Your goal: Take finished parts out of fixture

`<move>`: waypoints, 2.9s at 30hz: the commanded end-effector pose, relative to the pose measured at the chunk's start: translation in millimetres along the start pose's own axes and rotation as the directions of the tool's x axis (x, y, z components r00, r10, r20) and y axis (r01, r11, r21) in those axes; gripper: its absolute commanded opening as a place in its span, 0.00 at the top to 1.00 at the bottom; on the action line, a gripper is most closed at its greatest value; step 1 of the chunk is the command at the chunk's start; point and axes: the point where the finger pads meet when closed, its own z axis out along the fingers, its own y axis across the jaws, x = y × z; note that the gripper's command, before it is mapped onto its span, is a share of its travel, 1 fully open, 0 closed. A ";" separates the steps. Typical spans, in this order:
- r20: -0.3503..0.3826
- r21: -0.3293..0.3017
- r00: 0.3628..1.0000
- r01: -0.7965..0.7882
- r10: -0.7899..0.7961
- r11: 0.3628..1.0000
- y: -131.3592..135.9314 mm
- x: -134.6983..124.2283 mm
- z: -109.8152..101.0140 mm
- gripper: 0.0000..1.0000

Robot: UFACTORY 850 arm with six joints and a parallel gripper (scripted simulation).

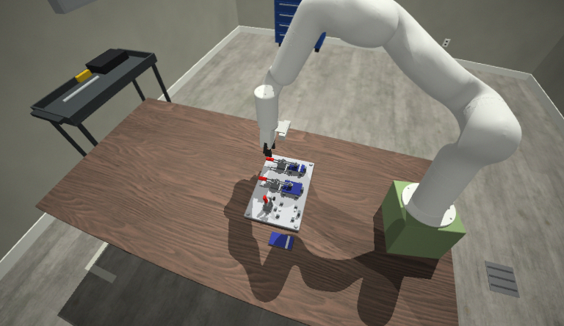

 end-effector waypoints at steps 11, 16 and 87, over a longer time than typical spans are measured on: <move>0.003 0.001 1.000 0.000 0.000 1.000 -0.4 -1.7 37.5 0.52; 0.003 0.001 1.000 0.000 0.000 1.000 -0.4 -1.7 42.2 0.52; 0.003 0.001 1.000 0.000 0.000 1.000 -0.6 -3.0 70.1 1.00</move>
